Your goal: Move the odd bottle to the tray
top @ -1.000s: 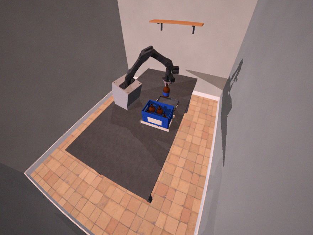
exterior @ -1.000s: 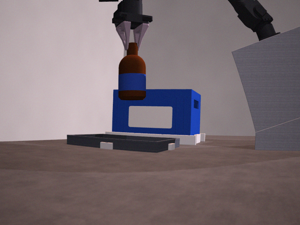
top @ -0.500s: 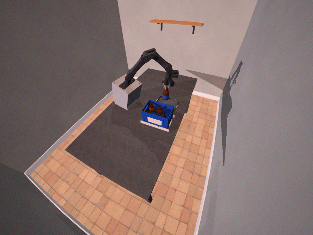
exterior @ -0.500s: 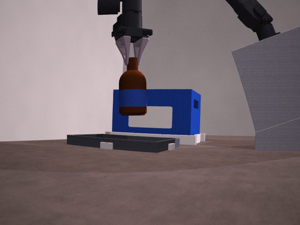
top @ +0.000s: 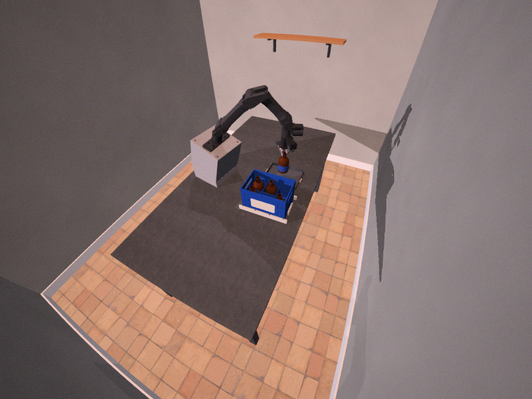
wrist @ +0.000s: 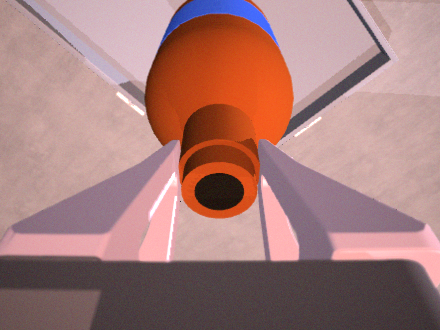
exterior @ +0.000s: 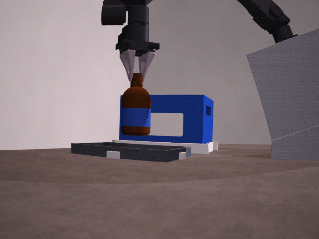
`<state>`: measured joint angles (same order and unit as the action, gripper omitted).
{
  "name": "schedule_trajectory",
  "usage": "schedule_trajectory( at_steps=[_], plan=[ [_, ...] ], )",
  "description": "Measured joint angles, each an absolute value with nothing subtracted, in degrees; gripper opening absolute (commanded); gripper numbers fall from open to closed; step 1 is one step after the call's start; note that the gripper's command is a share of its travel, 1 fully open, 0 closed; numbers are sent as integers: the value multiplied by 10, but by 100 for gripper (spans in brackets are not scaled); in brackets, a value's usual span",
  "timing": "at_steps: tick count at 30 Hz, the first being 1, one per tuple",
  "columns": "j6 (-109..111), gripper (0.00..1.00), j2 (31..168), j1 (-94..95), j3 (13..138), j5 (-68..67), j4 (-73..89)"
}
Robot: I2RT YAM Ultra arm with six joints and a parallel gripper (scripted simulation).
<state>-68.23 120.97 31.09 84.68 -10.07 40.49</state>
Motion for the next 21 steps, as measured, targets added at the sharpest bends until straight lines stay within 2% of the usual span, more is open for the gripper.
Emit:
schedule_trajectory(
  at_steps=[21],
  plan=[
    [-677, 0, 1239, 306, 841, -98, 363]
  ],
)
